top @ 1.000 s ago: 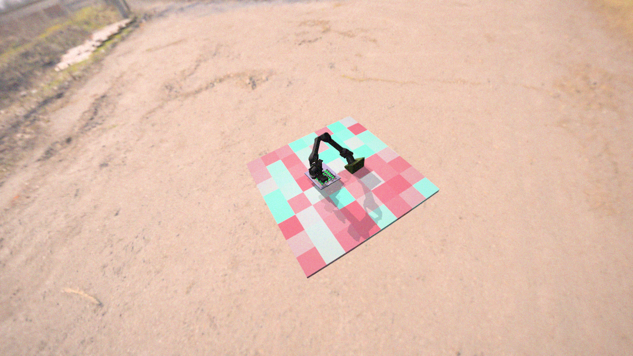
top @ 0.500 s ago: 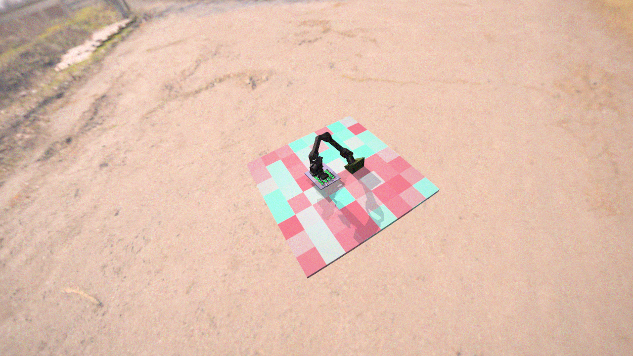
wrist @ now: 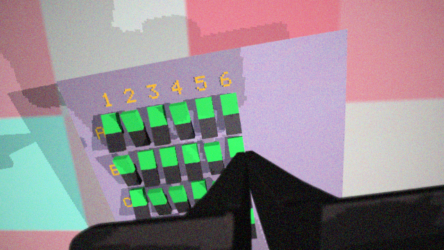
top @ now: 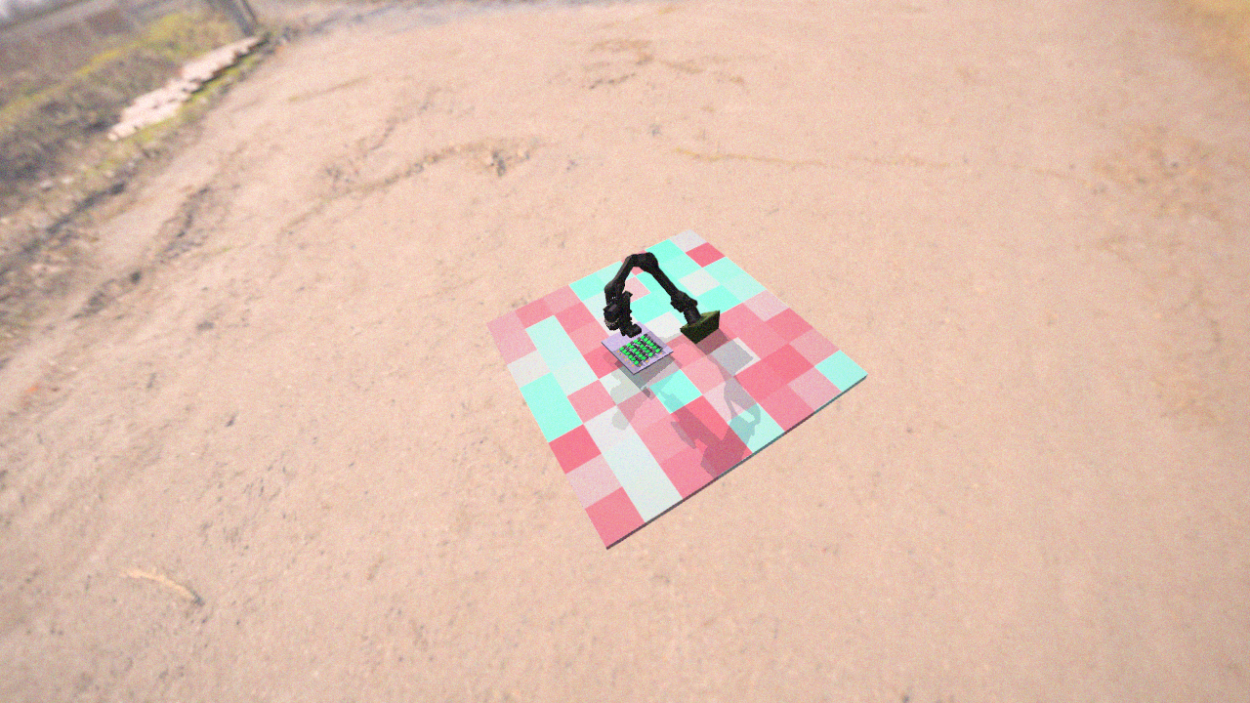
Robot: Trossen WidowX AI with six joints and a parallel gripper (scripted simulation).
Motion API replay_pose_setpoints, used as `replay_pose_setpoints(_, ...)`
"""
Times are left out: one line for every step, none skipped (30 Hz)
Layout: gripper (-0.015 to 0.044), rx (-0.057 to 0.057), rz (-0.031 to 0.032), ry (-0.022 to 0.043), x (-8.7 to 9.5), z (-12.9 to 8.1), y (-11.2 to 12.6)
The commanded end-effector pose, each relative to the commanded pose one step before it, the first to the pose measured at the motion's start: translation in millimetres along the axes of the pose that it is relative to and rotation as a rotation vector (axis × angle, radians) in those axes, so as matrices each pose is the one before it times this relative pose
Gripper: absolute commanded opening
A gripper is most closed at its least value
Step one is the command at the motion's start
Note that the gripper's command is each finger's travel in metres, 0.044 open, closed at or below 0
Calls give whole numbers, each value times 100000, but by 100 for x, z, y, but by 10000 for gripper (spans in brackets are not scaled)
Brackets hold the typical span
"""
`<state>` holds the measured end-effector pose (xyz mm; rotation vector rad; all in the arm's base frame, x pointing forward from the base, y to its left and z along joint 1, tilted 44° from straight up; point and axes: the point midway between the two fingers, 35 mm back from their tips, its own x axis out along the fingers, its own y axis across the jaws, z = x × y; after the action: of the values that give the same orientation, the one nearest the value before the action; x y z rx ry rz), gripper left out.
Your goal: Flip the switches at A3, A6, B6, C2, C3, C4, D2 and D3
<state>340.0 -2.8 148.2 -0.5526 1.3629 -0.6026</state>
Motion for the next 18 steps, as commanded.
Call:
replay_pose_setpoints(0,-2554,-496,940,241,-283,354)
replay_pose_setpoints(0,0,21,-150,196,8,5)
replay_pose_setpoints(0,2,44,-450,586,14,10)
replay_pose_setpoints(0,9,9,-749,972,-10,1)
replay_pose_setpoints(0,14,-72,-744,963,-54,-19)
replay_pose_setpoints(0,10,-82,-442,573,-55,-20)
replay_pose_setpoints(0,4,-34,-147,190,-22,-8)
replay_pose_setpoints(0,0,0,0,0,0,0)
replay_pose_setpoints(0,0,0,0,0,0,0)
replay_pose_setpoints(0,2,-4,-2,124,-3,-1)
replay_pose_setpoints(0,5,-17,-6,371,-13,-5)
replay_pose_setpoints(0,5,-23,-6,370,-17,-7)
replay_pose_setpoints(0,2,-9,-2,123,-7,-3)
replay_pose_setpoints(0,0,0,0,25,0,0)
replay_pose_setpoints(0,1,0,-1,52,0,0)
replay_pose_setpoints(0,1,0,-1,72,0,0)
replay_pose_setpoints(0,1,0,-2,94,0,1)
replay_pose_setpoints(0,1,0,-2,118,0,0)
